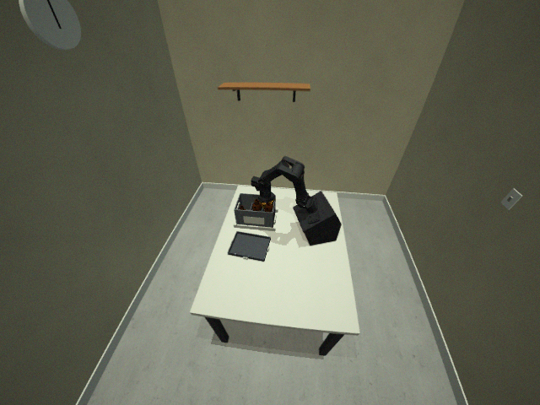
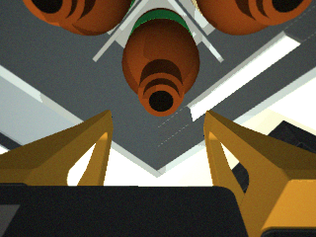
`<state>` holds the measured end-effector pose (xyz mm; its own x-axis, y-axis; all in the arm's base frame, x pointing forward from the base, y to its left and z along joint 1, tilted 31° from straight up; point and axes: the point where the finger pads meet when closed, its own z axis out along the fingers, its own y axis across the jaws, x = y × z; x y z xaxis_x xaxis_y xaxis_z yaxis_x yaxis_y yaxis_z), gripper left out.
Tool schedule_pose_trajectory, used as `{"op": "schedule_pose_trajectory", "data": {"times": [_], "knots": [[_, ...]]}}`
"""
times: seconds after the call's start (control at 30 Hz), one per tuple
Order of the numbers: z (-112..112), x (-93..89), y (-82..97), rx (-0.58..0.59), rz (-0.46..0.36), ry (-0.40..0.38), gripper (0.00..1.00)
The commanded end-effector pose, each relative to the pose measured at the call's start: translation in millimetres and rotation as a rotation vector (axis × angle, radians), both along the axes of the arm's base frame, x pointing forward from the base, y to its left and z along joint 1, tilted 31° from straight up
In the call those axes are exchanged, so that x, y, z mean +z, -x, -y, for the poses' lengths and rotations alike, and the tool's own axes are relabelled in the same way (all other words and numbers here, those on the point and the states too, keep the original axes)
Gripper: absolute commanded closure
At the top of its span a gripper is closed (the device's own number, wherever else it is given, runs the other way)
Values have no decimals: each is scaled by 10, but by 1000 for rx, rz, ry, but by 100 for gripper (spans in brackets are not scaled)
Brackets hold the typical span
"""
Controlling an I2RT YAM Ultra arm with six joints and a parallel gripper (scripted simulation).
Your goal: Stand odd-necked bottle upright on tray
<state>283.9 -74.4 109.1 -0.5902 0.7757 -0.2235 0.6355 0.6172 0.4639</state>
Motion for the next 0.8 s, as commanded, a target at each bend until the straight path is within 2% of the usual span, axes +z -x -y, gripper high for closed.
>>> {"op": "schedule_pose_trajectory", "data": {"times": [0.0, 0.13, 0.27, 0.77], "knots": [[33, -112, 28, -14, -22, 0, 39], [53, -115, 37, -13, -21, 3, 39], [89, 4, -19, -13, 14, 21, 39], [88, 4, -16, -15, 13, 19, 39]]}}
